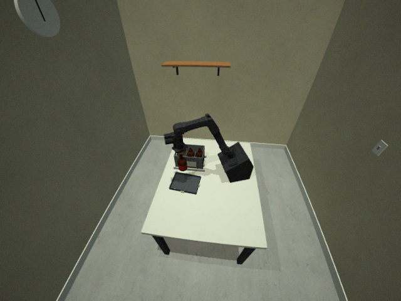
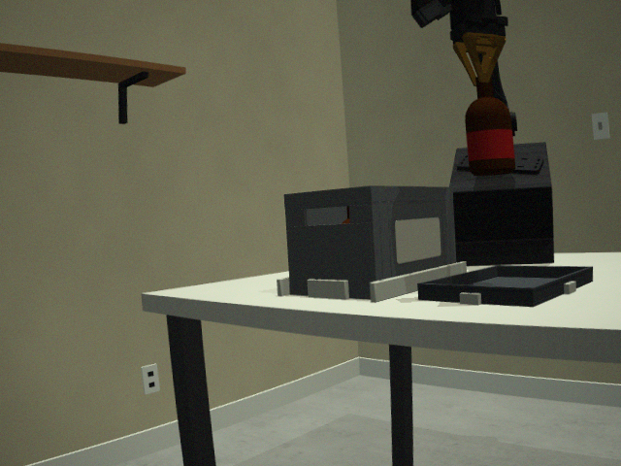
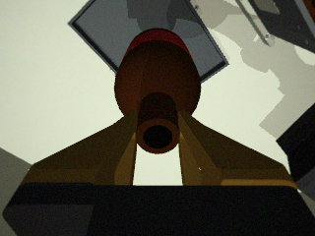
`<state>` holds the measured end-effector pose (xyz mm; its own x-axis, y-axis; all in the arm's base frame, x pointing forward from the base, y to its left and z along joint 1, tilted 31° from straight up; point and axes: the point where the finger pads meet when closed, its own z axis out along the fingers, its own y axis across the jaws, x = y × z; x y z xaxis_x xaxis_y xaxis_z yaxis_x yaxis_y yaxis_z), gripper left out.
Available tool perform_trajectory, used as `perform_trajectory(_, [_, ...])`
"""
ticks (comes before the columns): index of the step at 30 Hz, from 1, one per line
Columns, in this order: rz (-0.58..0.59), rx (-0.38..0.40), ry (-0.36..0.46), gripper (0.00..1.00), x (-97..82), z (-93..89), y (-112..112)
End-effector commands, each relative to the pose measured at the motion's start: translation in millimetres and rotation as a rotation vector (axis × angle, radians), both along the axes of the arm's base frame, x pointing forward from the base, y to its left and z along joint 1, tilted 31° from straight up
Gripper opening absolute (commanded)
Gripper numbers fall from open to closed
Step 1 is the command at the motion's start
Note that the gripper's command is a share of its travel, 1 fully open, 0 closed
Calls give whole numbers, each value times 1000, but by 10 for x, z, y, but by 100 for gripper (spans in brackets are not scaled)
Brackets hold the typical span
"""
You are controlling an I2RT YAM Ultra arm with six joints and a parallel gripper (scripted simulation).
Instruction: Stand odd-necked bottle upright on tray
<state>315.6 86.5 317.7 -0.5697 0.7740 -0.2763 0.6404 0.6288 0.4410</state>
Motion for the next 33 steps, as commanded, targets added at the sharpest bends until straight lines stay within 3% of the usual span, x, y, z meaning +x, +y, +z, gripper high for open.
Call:
perform_trajectory(1, [-22, 5, -66, 0, -147, 230, -36])
perform_trajectory(33, [-22, 10, -71, 0, -196, 243, 134])
